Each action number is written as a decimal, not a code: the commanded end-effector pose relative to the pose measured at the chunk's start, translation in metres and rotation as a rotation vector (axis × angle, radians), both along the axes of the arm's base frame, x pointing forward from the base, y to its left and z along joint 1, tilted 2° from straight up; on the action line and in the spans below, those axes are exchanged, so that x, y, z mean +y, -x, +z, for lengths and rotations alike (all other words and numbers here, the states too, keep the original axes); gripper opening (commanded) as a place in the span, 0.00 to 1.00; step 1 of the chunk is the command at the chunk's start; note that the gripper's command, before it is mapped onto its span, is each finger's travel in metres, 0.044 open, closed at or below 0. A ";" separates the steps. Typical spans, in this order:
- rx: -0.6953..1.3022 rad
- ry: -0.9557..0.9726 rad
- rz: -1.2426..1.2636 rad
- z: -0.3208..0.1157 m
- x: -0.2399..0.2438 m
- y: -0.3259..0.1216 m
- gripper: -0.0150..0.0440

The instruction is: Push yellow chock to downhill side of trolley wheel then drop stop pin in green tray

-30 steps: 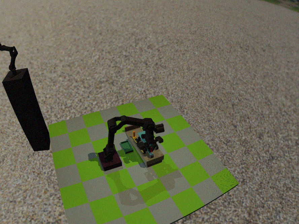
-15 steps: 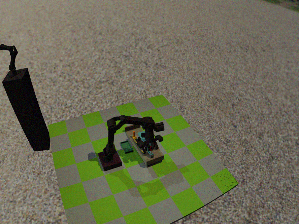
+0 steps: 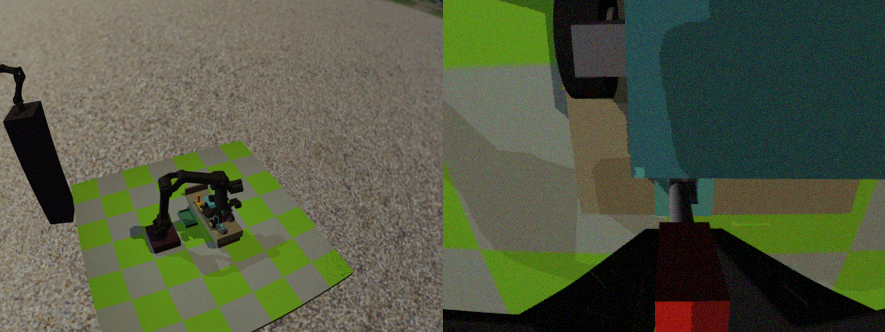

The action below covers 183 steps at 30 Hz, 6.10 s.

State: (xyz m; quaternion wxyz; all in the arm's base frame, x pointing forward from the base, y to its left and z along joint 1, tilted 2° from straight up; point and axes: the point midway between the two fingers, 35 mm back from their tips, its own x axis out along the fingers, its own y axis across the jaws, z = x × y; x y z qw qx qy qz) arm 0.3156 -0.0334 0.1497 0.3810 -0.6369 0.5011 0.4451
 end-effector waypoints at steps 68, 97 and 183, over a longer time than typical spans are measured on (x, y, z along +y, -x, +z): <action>-0.003 0.011 -0.004 0.018 -0.047 0.063 0.25; -0.001 0.003 -0.004 0.003 0.030 0.084 0.25; 0.268 -0.105 1.185 -0.031 0.179 0.121 0.25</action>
